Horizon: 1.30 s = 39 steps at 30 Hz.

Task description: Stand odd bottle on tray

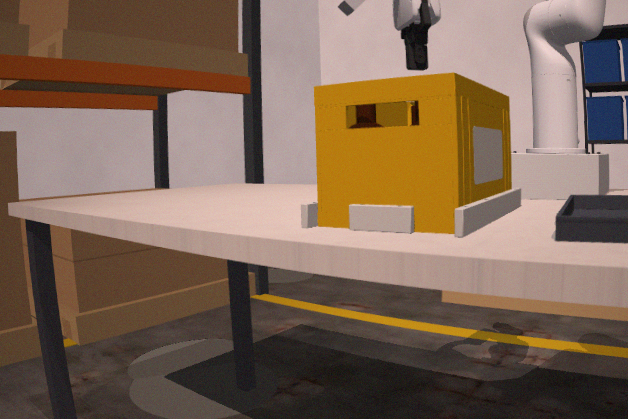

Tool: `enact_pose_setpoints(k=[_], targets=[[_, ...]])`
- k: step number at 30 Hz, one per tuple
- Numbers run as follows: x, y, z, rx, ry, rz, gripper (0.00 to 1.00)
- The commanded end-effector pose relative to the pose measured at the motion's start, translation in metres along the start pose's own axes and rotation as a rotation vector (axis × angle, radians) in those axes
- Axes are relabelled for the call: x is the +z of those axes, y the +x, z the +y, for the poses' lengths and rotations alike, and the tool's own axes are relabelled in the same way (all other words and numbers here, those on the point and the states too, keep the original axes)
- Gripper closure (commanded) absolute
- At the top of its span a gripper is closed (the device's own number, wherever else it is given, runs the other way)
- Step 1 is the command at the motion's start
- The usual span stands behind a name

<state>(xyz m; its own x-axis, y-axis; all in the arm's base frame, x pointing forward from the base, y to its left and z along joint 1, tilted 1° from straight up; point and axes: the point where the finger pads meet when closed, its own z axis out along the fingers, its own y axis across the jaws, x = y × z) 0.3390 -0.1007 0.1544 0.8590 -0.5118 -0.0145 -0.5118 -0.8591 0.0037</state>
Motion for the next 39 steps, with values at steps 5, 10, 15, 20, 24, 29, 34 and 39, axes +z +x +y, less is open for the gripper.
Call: enact_pose_setpoints(k=[5,10,15,20,24,29,34,39], targets=[[-0.001,0.001,0.000,0.000,0.001,0.003,1.00],[-0.001,0.001,0.000,0.000,0.001,0.003,1.00],[-0.002,-0.022,-0.027,0.000,0.000,0.005,1.00],[-0.003,-0.056,-0.058,0.000,0.000,0.007,1.00],[-0.003,-0.059,-0.061,0.000,0.000,0.007,1.00],[-0.003,-0.059,-0.061,0.000,0.000,0.007,0.35],[-0.003,-0.059,-0.061,0.000,0.000,0.007,0.35],[-0.003,-0.059,-0.061,0.000,0.000,0.007,0.35]])
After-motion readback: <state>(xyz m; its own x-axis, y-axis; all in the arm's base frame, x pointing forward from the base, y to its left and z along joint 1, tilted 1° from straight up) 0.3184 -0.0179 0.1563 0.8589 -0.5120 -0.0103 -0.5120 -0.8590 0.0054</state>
